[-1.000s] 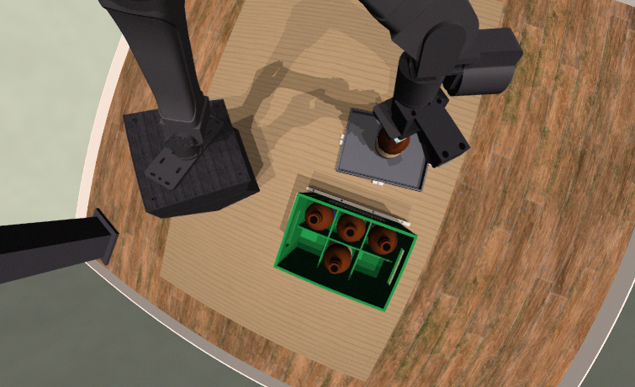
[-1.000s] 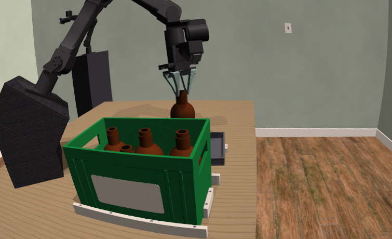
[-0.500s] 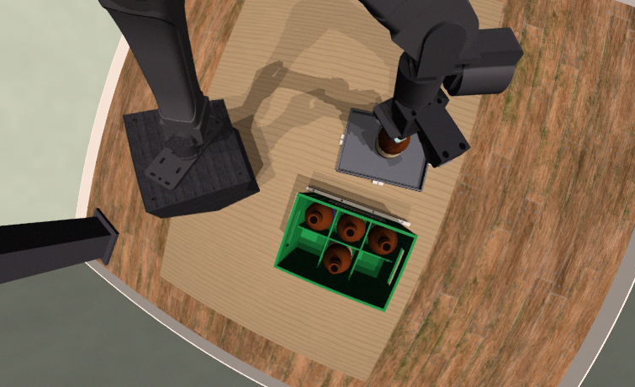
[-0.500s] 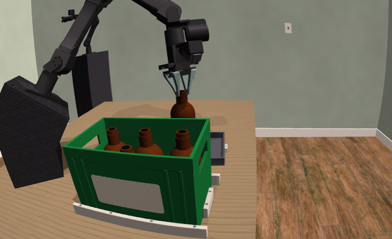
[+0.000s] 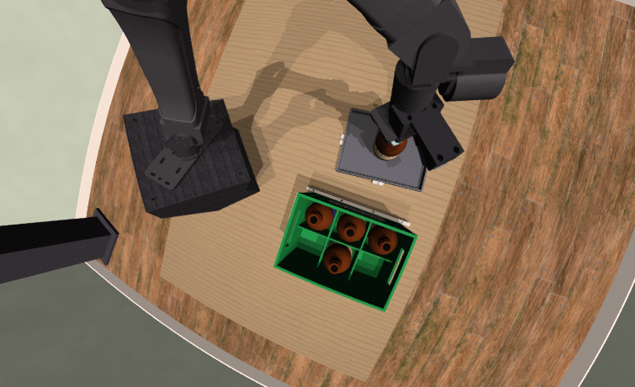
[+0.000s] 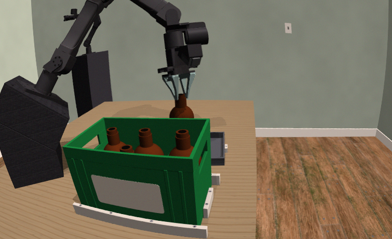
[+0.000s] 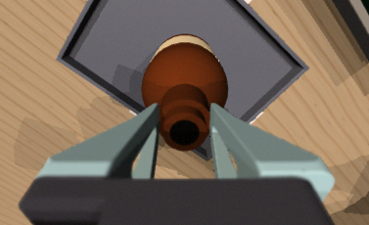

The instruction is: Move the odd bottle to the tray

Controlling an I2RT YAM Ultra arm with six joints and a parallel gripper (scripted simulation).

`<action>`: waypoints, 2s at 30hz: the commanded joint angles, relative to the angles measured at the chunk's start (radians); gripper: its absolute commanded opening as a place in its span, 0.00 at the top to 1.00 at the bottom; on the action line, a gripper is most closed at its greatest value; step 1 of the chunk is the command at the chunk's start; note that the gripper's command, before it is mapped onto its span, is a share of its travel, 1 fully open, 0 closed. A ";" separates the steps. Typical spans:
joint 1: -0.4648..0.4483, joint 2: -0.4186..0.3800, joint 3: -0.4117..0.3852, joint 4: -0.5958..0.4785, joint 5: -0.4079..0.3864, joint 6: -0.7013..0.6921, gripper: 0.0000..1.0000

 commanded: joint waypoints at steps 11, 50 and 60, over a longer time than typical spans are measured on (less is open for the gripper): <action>-0.016 -0.019 -0.006 0.028 0.018 -0.002 1.00; -0.016 -0.019 -0.006 0.022 0.018 -0.002 1.00; -0.016 -0.019 -0.006 0.022 0.018 -0.002 1.00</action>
